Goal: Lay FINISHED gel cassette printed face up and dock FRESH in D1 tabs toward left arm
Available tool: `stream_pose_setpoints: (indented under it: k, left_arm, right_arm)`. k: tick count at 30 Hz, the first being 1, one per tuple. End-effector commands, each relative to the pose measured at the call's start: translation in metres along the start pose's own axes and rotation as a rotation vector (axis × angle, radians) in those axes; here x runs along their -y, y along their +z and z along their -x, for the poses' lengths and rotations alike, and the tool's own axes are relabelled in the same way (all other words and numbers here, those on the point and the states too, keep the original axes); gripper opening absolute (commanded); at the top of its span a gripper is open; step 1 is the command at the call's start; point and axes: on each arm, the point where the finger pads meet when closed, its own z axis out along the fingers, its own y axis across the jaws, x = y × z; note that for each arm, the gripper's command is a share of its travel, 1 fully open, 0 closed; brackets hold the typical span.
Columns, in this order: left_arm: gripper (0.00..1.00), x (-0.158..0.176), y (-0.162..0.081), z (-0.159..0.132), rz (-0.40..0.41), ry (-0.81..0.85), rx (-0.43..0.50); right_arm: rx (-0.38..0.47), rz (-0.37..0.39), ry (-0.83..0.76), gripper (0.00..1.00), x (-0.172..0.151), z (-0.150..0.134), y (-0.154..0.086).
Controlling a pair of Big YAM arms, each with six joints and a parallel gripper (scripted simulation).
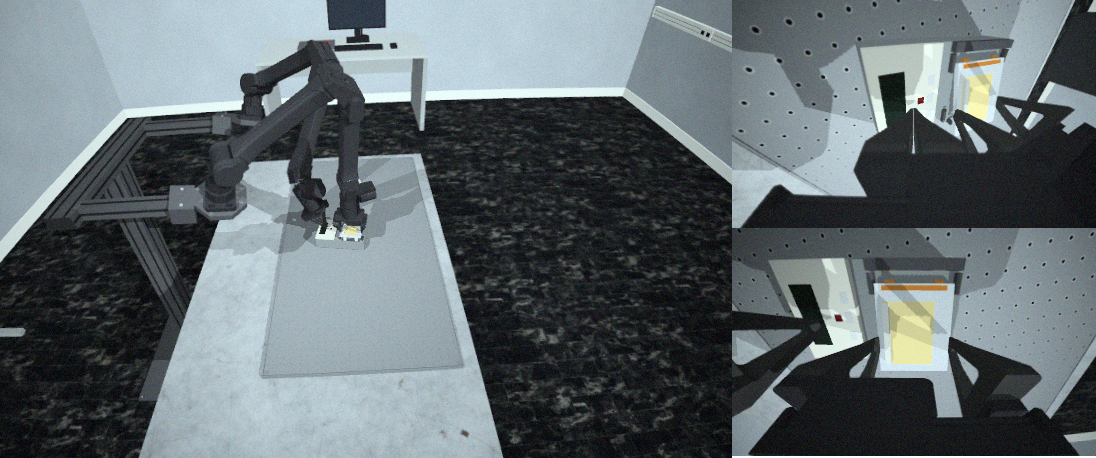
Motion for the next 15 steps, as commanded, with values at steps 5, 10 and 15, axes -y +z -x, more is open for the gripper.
stream_pose_setpoints:
  k: [5,10,15]
  left_arm:
    - [0.00,-0.0034,0.0066,0.0031,0.000,-0.004,0.001]
    - [0.00,-0.0042,0.0081,0.0031,0.000,-0.004,0.001]
    - [0.00,-0.0050,0.0099,0.0031,0.000,-0.004,0.001]
  right_arm:
    - [0.003,-0.004,-0.001,0.00,0.0023,0.0019,-0.0022]
    - [0.003,-0.004,-0.001,0.00,0.0023,0.0019,-0.0022]
    - [0.003,-0.004,-0.001,0.00,0.0023,0.0019,-0.0022]
